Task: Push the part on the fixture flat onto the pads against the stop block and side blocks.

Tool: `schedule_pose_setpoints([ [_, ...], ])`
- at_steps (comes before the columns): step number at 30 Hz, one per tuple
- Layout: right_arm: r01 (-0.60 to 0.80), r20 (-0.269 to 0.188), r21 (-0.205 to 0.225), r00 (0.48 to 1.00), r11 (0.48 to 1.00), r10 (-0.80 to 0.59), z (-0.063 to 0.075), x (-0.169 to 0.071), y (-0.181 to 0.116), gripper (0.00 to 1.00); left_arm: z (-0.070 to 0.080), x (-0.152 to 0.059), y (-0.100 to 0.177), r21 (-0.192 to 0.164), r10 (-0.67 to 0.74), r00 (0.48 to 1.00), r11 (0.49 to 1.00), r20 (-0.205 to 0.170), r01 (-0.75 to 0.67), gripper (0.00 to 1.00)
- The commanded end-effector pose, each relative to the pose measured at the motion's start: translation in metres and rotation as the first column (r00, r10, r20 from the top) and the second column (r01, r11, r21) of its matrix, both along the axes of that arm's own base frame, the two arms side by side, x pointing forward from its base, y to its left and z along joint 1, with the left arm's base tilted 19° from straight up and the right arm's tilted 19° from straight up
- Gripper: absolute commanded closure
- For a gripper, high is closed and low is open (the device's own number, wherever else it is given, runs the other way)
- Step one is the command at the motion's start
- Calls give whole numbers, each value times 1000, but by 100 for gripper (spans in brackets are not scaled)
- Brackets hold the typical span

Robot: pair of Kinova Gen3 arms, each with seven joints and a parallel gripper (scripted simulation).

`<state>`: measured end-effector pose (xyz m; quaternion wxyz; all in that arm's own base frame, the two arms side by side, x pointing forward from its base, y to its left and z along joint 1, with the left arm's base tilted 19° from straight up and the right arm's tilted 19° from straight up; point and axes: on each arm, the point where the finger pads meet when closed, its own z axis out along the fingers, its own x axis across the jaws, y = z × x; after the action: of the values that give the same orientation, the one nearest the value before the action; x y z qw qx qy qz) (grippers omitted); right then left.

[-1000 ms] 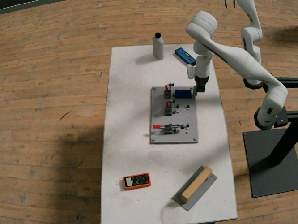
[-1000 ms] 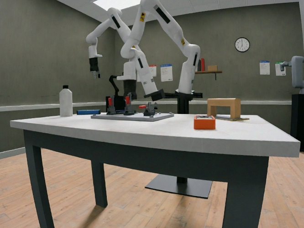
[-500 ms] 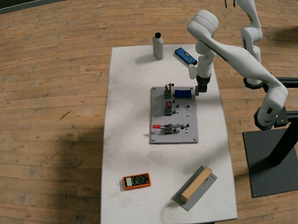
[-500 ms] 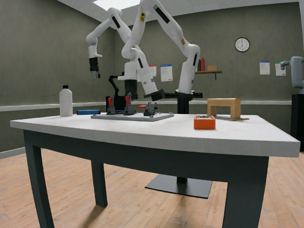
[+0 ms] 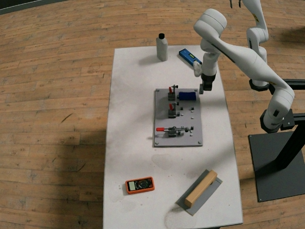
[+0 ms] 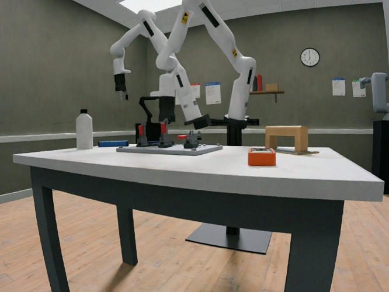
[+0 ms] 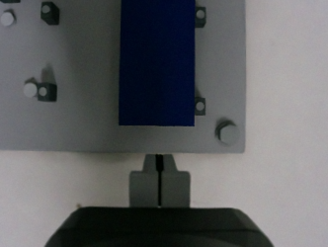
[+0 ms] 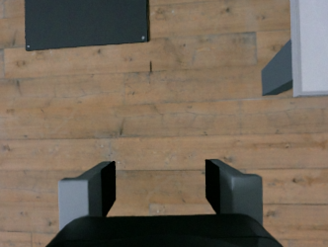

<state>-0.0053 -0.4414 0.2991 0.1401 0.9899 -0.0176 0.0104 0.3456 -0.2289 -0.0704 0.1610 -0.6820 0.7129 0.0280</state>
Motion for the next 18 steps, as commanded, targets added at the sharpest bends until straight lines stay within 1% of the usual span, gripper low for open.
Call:
schedule_pose_setpoints([
  [1, 0, 0, -2, 1000, 1000, 0, 1, 0, 0, 0, 13, -5, 0, 7, 7, 1000, 1000, -5, -7, 100],
  [4, 0, 0, -2, 1000, 1000, 0, 1, 0, 0, 0, 16, -3, -2, 4, 5, 1000, 1000, 3, -5, 100],
  [18, 0, 0, -2, 1000, 1000, 0, 1, 0, 0, 0, 14, -6, 0, 9, 5, 1000, 1000, -4, -5, 100],
])
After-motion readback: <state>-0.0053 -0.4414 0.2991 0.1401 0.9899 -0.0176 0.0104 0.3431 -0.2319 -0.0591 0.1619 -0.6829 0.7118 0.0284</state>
